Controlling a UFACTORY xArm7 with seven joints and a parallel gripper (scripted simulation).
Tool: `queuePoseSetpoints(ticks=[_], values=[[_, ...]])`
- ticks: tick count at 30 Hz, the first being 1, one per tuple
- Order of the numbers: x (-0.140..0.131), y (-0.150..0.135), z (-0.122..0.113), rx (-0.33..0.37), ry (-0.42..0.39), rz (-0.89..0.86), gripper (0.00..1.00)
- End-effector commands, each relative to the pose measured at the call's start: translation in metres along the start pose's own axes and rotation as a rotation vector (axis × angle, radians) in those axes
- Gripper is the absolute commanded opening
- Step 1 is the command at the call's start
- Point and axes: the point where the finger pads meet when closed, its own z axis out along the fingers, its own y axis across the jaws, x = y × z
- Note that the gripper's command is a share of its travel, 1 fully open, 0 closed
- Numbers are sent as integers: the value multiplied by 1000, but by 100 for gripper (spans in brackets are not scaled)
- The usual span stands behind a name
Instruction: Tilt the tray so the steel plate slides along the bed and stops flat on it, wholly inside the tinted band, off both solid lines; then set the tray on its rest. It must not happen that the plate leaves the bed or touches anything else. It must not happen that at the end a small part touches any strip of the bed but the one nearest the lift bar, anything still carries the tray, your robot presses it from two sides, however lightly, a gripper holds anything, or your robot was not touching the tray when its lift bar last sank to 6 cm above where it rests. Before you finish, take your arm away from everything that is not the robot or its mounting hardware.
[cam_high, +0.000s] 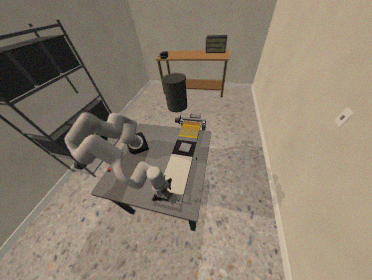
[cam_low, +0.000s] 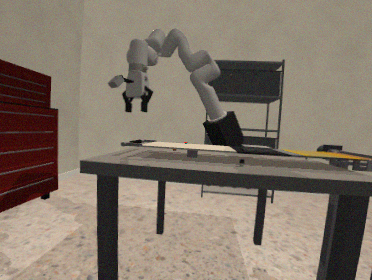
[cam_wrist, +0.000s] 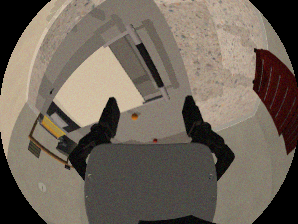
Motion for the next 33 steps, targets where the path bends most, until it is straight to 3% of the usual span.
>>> queuePoseSetpoints(ticks=[1, 7, 33], values=[[2, 0, -1, -5, 6, 98, 100], [2, 0, 0, -5, 7, 187, 100], [4, -1, 7, -2, 12, 892, 100]])
